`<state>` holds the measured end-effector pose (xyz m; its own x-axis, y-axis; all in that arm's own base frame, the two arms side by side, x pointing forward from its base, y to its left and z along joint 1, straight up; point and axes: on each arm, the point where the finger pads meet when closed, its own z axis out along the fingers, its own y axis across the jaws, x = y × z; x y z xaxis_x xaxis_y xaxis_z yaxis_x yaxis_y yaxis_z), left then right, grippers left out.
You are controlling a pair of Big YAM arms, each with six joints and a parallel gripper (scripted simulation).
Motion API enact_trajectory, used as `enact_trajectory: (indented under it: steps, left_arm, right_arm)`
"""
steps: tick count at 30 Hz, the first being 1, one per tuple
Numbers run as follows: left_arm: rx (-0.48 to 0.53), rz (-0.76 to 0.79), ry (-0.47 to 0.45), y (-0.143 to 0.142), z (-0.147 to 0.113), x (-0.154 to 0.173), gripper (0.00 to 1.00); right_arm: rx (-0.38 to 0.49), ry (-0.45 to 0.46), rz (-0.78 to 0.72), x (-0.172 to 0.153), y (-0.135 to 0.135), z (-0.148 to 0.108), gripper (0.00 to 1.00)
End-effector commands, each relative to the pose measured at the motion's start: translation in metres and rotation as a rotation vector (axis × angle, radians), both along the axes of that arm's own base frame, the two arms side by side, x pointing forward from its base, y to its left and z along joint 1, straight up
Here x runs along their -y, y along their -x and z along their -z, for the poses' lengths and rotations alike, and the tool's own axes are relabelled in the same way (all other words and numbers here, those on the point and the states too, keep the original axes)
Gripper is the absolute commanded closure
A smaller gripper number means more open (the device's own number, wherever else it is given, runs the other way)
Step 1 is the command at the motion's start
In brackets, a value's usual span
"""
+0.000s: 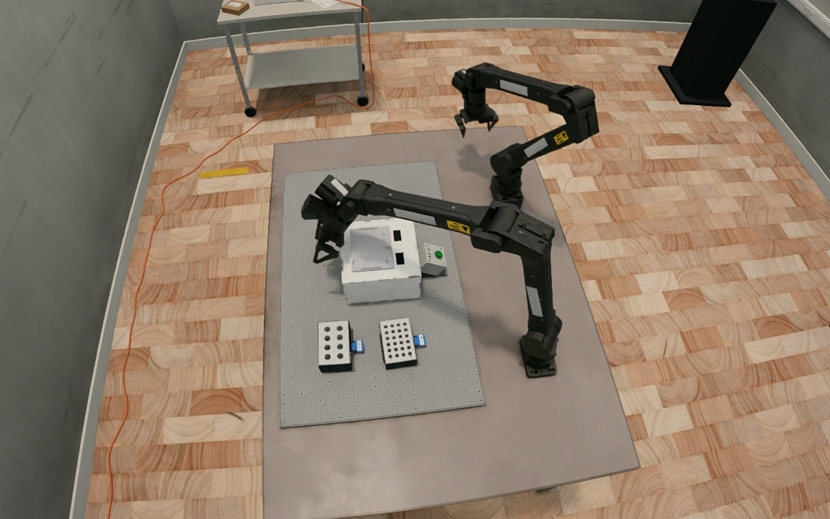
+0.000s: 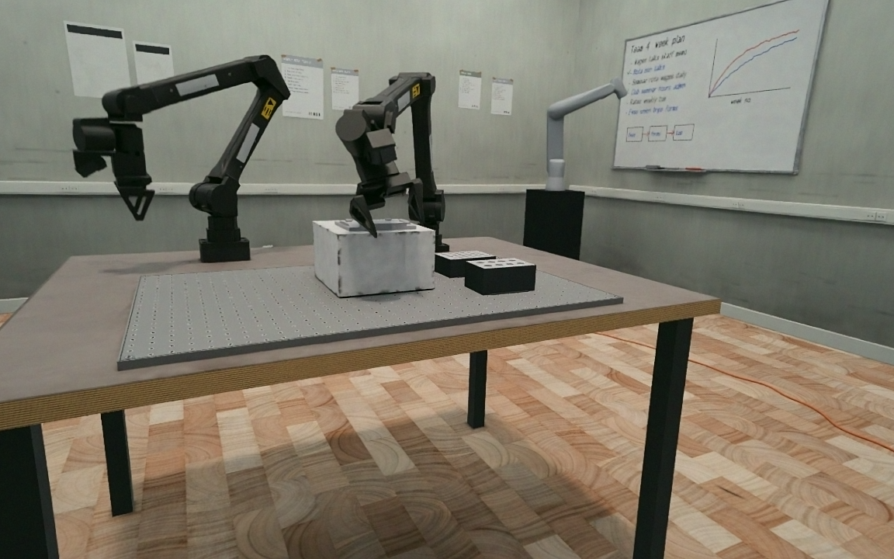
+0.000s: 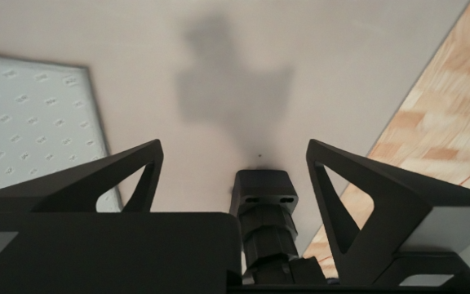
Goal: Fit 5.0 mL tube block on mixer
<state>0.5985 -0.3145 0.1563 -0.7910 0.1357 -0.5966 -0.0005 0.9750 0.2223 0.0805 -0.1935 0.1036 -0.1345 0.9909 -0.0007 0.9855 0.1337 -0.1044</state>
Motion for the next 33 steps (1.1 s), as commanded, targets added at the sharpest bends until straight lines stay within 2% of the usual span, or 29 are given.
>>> enact_trajectory:
  steps: [1, 5, 8, 16, 22, 25, 33]
  left_arm:
    - [0.023, 0.004, 0.015, -0.002, -0.008, 0.005, 0.00]
    - [0.021, 0.001, 0.015, -0.002, -0.005, 0.005, 0.00]
    - [0.020, 0.000, 0.015, -0.002, -0.005, 0.005, 0.00]
    - [0.015, -0.004, 0.014, -0.003, 0.001, 0.005, 0.00]
    - [0.010, -0.004, 0.010, -0.003, 0.005, 0.005, 0.00]
    - [0.009, -0.004, 0.009, -0.003, 0.005, 0.005, 0.00]
    - [0.002, -0.003, 0.005, -0.003, 0.010, 0.005, 0.00]
  right_arm:
    - [0.018, 0.017, -0.089, 0.010, -0.024, -0.027, 0.00]
    - [0.021, 0.001, -0.183, 0.001, -0.042, -0.035, 0.00]
    - [0.022, 0.003, -0.182, 0.002, -0.042, -0.036, 0.00]
    - [0.042, -0.003, -0.380, -0.015, -0.083, -0.063, 0.00]
    - [0.041, -0.022, -0.502, -0.034, -0.102, -0.075, 0.00]
    - [0.044, -0.018, -0.502, -0.033, -0.102, -0.077, 0.00]
    - [0.059, -0.026, -0.686, -0.061, -0.133, -0.102, 0.00]
